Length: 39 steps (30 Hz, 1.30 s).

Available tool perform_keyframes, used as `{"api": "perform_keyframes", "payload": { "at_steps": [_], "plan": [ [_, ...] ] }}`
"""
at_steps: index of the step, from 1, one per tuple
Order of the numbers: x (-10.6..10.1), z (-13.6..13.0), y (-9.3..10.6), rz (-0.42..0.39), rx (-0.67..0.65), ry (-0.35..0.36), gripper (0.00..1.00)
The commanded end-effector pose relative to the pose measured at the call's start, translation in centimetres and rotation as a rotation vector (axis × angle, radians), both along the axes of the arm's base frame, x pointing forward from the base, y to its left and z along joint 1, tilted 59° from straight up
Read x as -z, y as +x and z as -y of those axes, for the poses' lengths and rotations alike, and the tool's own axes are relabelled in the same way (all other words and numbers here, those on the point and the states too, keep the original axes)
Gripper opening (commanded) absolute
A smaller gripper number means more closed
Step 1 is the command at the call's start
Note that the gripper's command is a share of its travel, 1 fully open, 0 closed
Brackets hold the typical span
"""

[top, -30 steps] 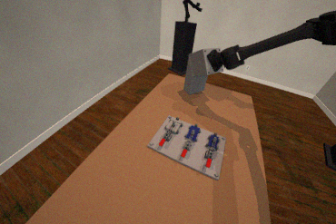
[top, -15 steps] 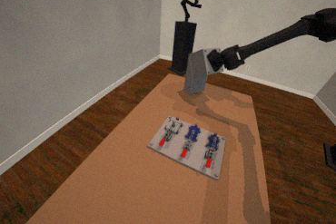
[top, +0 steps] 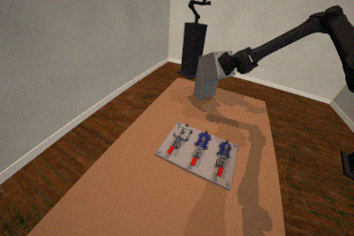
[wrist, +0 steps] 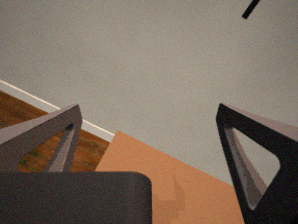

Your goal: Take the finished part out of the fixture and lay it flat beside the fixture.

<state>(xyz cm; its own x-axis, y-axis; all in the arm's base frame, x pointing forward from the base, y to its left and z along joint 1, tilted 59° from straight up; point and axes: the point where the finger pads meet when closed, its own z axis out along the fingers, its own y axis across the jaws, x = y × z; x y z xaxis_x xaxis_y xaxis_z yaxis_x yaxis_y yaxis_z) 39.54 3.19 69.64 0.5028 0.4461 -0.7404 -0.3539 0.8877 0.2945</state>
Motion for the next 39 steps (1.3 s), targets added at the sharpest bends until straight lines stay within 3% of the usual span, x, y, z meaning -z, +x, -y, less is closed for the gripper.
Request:
{"api": "perform_keyframes", "payload": {
  "at_steps": [1, 2, 3, 4, 5, 6, 7, 9, 11, 13, 14, 16, 17, 20, 21, 25, 26, 28, 33, 36, 39],
  "plan": [
    [3.6, -1.1, -0.2, -0.111, -0.124, 0.102, 1.00],
    [7.4, -1.7, 0.5, -0.205, -0.163, 0.140, 1.00],
    [7.4, -1.7, 0.5, -0.205, -0.163, 0.140, 1.00],
    [11.2, -2.2, 1.0, -0.298, -0.197, 0.178, 1.00],
    [11.2, -2.2, 1.0, -0.298, -0.197, 0.178, 1.00],
    [15.0, -2.7, 1.3, -0.390, -0.226, 0.218, 1.00],
    [15.0, -2.7, 1.3, -0.390, -0.226, 0.218, 1.00],
    [22.5, -3.7, 1.2, -0.566, -0.273, 0.298, 1.00],
    [22.5, -3.7, 1.2, -0.566, -0.273, 0.298, 1.00],
    [29.5, -4.4, 0.4, -0.729, -0.303, 0.376, 1.00],
    [29.5, -4.4, 0.4, -0.729, -0.303, 0.376, 1.00],
    [35.7, -5.0, -1.0, -0.875, -0.318, 0.450, 1.00],
    [35.7, -5.0, -1.0, -0.875, -0.318, 0.450, 1.00],
    [43.4, -5.6, -3.4, -1.056, -0.320, 0.545, 1.00],
    [43.4, -5.6, -3.4, -1.056, -0.320, 0.545, 1.00],
    [50.2, -5.9, -6.4, -1.219, -0.304, 0.634, 1.00],
    [51.3, -5.9, -7.0, -1.246, -0.300, 0.649, 1.00],
    [51.3, -5.9, -7.0, -1.246, -0.300, 0.649, 1.00],
    [54.0, -5.9, -8.4, -1.312, -0.285, 0.687, 1.00],
    [52.8, -6.0, -7.9, -1.289, -0.296, 0.688, 1.00],
    [53.1, -6.0, -7.8, -1.294, -0.291, 0.689, 1.00]
  ]
}}
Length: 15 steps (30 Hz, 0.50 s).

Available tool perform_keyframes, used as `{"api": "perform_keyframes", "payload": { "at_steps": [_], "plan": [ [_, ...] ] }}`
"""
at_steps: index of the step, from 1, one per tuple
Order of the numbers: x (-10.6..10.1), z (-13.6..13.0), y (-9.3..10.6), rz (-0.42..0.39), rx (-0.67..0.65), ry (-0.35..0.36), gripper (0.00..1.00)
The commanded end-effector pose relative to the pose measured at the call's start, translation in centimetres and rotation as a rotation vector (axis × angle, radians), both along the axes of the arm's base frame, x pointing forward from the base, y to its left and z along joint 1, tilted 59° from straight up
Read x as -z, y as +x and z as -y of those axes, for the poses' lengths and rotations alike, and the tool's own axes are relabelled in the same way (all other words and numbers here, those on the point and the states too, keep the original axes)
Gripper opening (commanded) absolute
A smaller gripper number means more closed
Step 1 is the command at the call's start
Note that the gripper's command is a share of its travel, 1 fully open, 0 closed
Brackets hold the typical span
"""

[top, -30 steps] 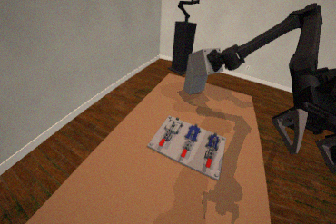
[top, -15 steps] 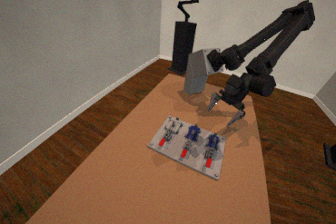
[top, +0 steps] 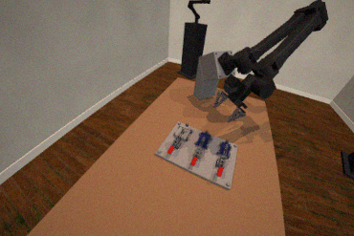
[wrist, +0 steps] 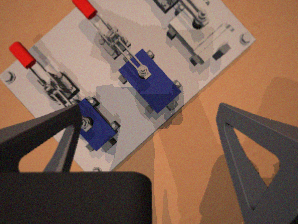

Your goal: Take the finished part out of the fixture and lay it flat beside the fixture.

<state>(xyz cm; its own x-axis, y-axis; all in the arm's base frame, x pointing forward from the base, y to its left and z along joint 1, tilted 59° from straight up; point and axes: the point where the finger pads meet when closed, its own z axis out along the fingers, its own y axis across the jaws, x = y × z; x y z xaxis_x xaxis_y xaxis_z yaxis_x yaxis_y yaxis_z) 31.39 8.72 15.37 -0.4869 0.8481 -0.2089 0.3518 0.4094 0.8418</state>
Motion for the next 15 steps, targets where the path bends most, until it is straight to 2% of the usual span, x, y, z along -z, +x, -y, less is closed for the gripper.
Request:
{"api": "perform_keyframes", "payload": {
  "at_steps": [1, 15],
  "plan": [
    [-1.19, -0.46, 0.38, 0.016, -0.003, 0.020, 1.00],
    [-1.47, -0.56, 0.46, 0.024, -0.009, 0.015, 1.00]
  ]
}}
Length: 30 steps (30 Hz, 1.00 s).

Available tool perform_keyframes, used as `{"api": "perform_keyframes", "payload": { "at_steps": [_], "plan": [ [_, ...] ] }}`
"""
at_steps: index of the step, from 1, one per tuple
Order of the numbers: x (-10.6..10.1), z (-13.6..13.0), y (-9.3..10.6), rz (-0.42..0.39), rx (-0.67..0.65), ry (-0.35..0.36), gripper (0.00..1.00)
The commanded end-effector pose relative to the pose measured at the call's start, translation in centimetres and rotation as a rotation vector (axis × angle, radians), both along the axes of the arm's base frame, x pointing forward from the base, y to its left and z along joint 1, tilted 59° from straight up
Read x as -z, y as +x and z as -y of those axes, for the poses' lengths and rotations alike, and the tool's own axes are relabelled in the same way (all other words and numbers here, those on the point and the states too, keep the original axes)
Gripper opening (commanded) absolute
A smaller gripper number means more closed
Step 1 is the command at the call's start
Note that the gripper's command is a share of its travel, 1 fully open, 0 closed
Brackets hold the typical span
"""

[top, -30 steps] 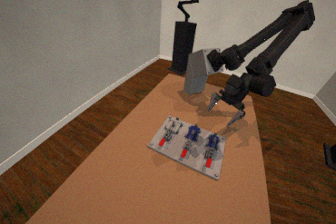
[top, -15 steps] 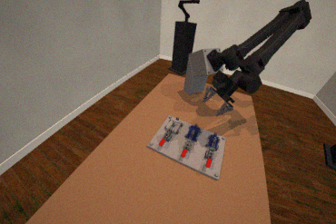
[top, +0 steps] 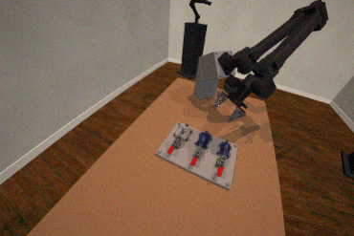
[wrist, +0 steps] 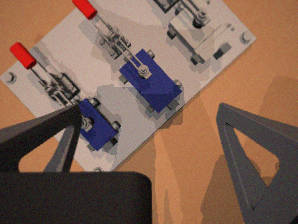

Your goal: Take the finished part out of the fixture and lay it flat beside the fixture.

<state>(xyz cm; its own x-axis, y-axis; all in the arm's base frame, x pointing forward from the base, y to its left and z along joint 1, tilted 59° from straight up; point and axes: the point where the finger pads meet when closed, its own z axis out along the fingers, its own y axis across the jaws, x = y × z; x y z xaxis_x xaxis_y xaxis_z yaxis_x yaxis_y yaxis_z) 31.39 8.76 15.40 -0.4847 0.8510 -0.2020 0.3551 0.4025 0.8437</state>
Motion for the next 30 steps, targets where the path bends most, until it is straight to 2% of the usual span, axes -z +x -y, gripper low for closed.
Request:
{"api": "perform_keyframes", "payload": {
  "at_steps": [1, 30],
  "plan": [
    [-1.48, -0.55, 0.47, 0.027, -0.013, 0.008, 1.00],
    [-1.93, -0.63, 0.62, 0.033, -0.013, 0.013, 1.00]
  ]
}}
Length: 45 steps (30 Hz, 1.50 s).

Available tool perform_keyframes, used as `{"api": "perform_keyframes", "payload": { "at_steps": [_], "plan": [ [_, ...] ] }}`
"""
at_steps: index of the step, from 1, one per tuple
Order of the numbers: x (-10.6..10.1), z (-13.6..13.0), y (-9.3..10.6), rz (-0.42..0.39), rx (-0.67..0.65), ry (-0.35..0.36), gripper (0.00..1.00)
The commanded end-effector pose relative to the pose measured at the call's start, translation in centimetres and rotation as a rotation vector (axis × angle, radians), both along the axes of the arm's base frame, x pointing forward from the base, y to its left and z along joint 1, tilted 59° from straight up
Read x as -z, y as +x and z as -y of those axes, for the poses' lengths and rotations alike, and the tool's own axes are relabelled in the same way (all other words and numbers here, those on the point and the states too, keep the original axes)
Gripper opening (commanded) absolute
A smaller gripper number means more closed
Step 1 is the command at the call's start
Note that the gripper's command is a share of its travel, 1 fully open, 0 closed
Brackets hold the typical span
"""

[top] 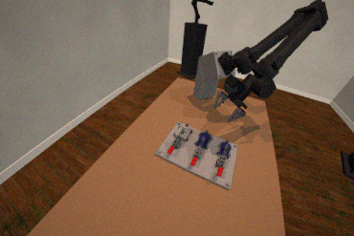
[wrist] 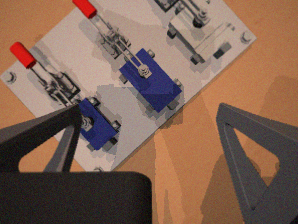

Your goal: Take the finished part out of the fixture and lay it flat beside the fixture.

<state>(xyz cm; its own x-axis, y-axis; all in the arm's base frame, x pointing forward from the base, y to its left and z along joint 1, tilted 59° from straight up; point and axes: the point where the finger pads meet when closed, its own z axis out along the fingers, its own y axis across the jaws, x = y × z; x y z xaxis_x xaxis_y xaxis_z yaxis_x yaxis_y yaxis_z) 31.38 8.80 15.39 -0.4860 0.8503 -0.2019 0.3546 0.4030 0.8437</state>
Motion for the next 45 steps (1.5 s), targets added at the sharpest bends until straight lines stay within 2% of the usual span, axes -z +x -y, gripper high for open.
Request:
{"api": "perform_keyframes", "payload": {
  "at_steps": [1, 18, 23, 27, 29, 31, 35, 36, 45],
  "plan": [
    [-1.9, -0.6, 0.6, 0.033, -0.012, 0.013, 1.00],
    [-2.0, -0.6, 0.7, 0.034, -0.011, 0.013, 1.00],
    [-1.0, 0.3, 1.0, -0.001, -0.029, -0.039, 1.00],
    [0.0, 0.8, 1.8, -0.040, -0.121, -0.128, 1.00],
    [0.0, 0.8, 1.8, -0.040, -0.121, -0.128, 1.00],
    [0.8, 1.3, 2.3, -0.066, -0.195, -0.184, 1.00],
    [0.7, 1.3, 2.3, -0.065, -0.194, -0.184, 1.00],
    [0.0, 1.1, 2.2, -0.040, -0.196, -0.185, 1.00],
    [0.6, 1.0, 2.2, -0.052, -0.201, -0.186, 1.00]
  ]
}}
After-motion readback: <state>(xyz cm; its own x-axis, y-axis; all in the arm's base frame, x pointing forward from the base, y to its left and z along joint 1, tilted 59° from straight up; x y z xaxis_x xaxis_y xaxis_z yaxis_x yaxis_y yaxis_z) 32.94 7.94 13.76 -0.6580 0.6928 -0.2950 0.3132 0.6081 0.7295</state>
